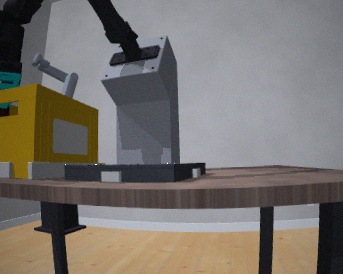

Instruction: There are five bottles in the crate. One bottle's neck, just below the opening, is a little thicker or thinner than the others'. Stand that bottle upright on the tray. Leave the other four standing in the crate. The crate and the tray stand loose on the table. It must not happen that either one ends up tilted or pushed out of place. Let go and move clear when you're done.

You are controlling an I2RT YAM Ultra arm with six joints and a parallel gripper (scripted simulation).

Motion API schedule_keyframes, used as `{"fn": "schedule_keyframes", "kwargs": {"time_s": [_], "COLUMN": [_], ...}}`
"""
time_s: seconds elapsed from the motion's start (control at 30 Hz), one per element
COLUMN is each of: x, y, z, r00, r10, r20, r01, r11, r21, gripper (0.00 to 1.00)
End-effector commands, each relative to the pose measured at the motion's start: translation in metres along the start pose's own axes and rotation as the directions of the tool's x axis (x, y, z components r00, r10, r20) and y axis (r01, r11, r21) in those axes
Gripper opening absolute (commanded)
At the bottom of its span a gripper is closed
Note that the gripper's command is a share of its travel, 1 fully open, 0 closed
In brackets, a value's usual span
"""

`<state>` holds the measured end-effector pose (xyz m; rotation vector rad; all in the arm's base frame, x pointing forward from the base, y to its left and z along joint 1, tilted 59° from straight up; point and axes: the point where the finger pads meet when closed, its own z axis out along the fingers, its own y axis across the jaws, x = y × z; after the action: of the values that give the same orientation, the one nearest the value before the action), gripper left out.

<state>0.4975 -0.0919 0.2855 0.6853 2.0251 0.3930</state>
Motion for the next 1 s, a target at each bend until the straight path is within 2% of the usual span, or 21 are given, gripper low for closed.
{"fn": "schedule_keyframes", "kwargs": {"time_s": [0.0,0.73,0.77,0.97], "x": [-0.0145,-0.0145,-0.0145,-0.0144], "y": [0.0078,0.0078,0.0078,0.0088], "z": [-0.0037,-0.0037,-0.0037,-0.0057], "r00": [0.999,0.999,0.999,0.999], "r10": [-0.003,-0.003,-0.003,-0.004], "r20": [0.041,0.041,0.041,0.04], "r01": [0.003,0.003,0.003,0.005], "r11": [1.0,1.0,1.0,1.0], "r21": [-0.015,-0.015,-0.015,-0.017], "gripper": [0.61,0.61,0.0,0.0]}}
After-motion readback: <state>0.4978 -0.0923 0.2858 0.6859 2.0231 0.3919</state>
